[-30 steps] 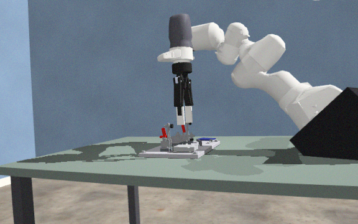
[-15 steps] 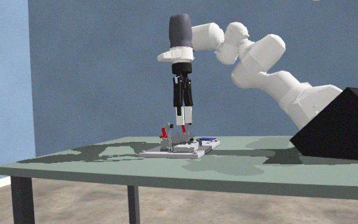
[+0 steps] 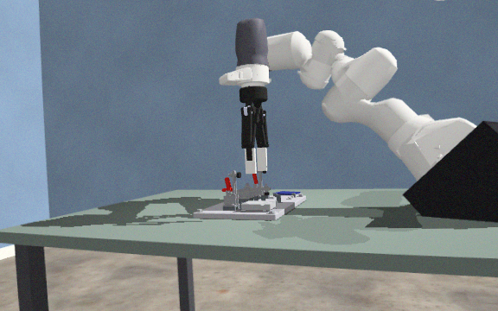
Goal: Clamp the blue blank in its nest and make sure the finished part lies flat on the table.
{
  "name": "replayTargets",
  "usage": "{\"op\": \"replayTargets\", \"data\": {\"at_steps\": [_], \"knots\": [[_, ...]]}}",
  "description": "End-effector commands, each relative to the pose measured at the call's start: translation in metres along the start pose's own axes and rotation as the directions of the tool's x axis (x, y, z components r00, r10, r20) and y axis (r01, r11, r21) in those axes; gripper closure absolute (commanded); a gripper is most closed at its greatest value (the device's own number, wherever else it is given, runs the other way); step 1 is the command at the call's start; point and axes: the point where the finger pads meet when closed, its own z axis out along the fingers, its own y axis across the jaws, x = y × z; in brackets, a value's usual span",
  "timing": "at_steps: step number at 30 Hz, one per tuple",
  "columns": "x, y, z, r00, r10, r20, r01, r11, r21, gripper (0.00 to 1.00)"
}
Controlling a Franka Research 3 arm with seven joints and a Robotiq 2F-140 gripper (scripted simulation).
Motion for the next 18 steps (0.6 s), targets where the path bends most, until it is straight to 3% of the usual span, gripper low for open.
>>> {"op": "replayTargets", "data": {"at_steps": [1,12,18], "knots": [[-0.001,-0.001,0.001,1.0,0.006,0.0,-0.006,1.0,0.002,0.42],[-0.001,-0.002,0.041,1.0,0.006,0.0,-0.006,1.0,0.002,0.42],[-0.001,-0.002,0.052,1.0,0.006,0.0,-0.006,1.0,0.002,0.42]]}}
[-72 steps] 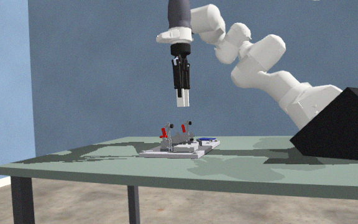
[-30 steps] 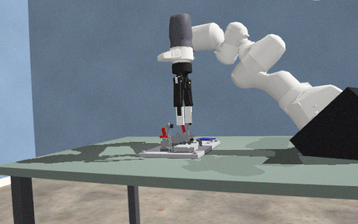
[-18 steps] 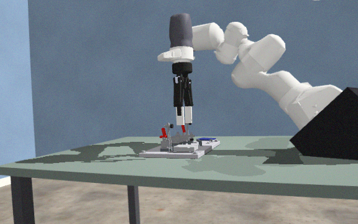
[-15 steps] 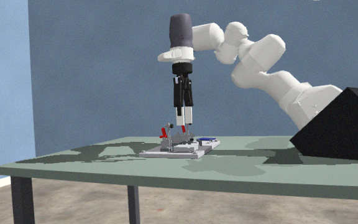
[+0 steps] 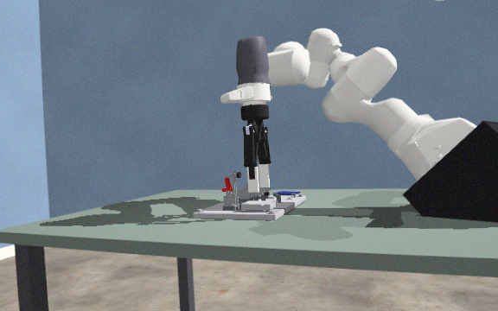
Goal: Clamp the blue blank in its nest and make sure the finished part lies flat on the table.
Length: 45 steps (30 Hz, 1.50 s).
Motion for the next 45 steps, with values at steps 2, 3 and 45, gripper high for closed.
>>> {"op": "replayTargets", "data": {"at_steps": [2,3,45], "knots": [[0.002,-0.005,0.006,1.0,0.012,-0.01,-0.012,1.0,0.016,0.42],[0.002,-0.005,0.007,1.0,0.012,-0.01,-0.012,1.0,0.016,0.42],[0.002,-0.006,0.039,1.0,0.012,-0.01,-0.012,1.0,0.016,0.42]]}}
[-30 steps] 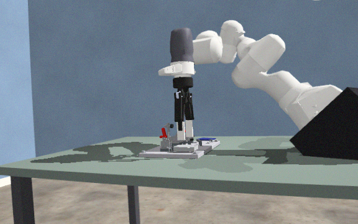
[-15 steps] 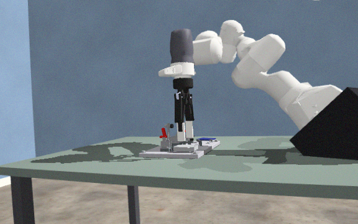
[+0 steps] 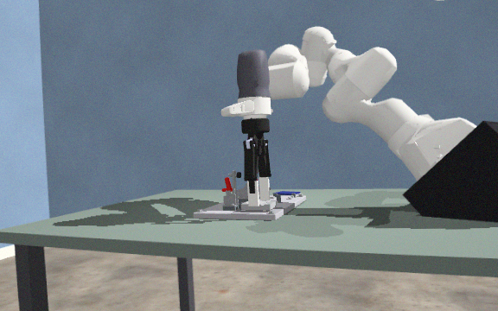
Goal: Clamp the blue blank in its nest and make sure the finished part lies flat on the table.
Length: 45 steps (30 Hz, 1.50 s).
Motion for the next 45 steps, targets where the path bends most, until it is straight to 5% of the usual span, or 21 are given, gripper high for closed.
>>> {"op": "replayTargets", "data": {"at_steps": [1,16,17,45], "knots": [[0.0009,-0.0034,0.0024,1.0,0.012,-0.006,-0.011,1.0,0.011,0.42],[0.0008,-0.0035,0.0039,1.0,0.012,-0.006,-0.011,1.0,0.011,0.42],[0.0008,-0.0035,0.0039,1.0,0.012,-0.006,-0.011,1.0,0.011,1.0],[0.0008,-0.0035,0.0039,1.0,0.012,-0.006,-0.011,1.0,0.011,1.0]]}}
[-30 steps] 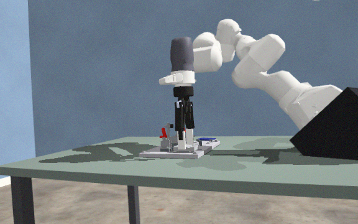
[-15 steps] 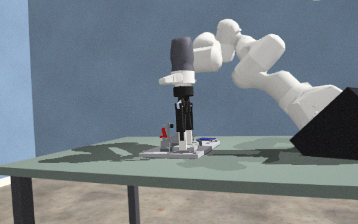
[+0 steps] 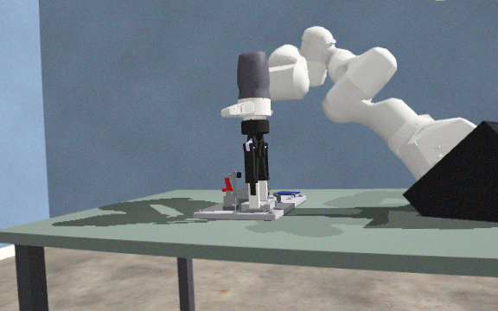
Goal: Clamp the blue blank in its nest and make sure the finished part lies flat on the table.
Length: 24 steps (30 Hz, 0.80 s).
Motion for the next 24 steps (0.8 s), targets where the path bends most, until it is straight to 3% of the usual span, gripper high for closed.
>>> {"op": "replayTargets", "data": {"at_steps": [1,24], "knots": [[-0.0006,0.0,0.0009,1.0,0.005,0.0,-0.005,1.0,0.0,1.0],[-0.0006,0.0,-0.0035,1.0,0.005,0.0,-0.005,1.0,0.0,1.0]]}}
